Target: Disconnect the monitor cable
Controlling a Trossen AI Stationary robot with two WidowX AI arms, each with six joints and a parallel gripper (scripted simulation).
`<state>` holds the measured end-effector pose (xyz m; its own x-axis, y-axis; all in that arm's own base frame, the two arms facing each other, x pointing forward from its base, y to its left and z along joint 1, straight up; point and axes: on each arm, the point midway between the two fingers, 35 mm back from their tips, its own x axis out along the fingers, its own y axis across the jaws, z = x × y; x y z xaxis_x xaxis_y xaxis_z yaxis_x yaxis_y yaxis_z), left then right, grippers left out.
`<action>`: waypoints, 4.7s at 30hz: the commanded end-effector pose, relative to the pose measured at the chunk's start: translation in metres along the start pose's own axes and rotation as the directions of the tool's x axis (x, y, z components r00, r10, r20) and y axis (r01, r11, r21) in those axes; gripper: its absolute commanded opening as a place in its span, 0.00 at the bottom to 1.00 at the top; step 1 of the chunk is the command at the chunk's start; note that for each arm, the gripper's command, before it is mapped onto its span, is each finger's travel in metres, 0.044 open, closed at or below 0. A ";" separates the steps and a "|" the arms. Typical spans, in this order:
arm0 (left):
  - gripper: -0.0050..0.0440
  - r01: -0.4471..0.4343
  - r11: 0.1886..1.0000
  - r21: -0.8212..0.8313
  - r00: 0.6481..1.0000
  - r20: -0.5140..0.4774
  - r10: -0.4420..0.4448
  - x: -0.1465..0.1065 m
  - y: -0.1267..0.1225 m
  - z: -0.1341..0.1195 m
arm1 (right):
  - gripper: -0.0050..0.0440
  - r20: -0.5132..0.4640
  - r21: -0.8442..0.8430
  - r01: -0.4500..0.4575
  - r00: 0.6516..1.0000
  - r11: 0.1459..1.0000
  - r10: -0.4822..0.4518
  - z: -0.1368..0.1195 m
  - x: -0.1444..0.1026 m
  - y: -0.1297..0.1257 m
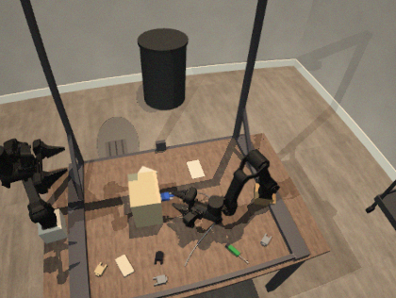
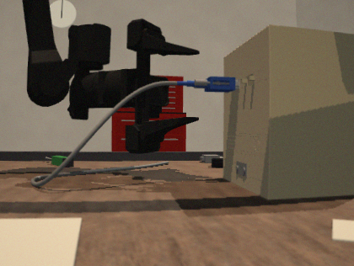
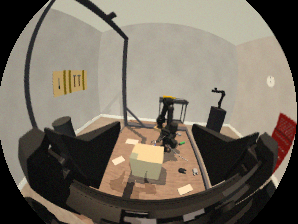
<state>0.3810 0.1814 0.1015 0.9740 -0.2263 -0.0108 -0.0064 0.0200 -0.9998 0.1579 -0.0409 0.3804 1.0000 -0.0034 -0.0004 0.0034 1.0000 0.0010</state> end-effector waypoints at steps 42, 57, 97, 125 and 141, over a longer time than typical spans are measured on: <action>0.56 -0.310 0.827 0.469 0.948 0.089 0.305 0.003 -0.020 -0.001 | 1.00 0.002 -0.007 -0.003 1.000 1.000 0.003 0.003 0.000 0.001; 0.10 -0.310 0.827 0.469 0.948 0.089 0.305 0.003 -0.020 -0.001 | 1.00 0.002 -0.007 -0.003 1.000 1.000 0.003 0.003 0.000 0.001; 0.10 -0.119 0.972 0.202 0.993 0.019 0.117 0.001 -0.013 0.002 | 1.00 0.002 -0.007 -0.003 1.000 1.000 0.003 0.003 0.000 0.001; 0.10 0.011 1.000 0.018 1.000 0.004 -0.011 0.001 -0.008 0.002 | 1.00 0.002 -0.007 -0.003 1.000 1.000 0.003 0.003 0.000 0.001; 0.64 0.013 1.000 0.015 1.000 0.004 -0.013 0.001 -0.008 0.002 | 1.00 0.002 -0.007 -0.003 1.000 1.000 0.003 0.003 0.000 0.001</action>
<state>0.3810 0.1814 0.1017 0.9740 -0.2263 -0.0106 -0.0061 0.0207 -0.9998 0.1579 -0.0409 0.3804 1.0000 -0.0034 -0.0004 0.0034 1.0000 0.0010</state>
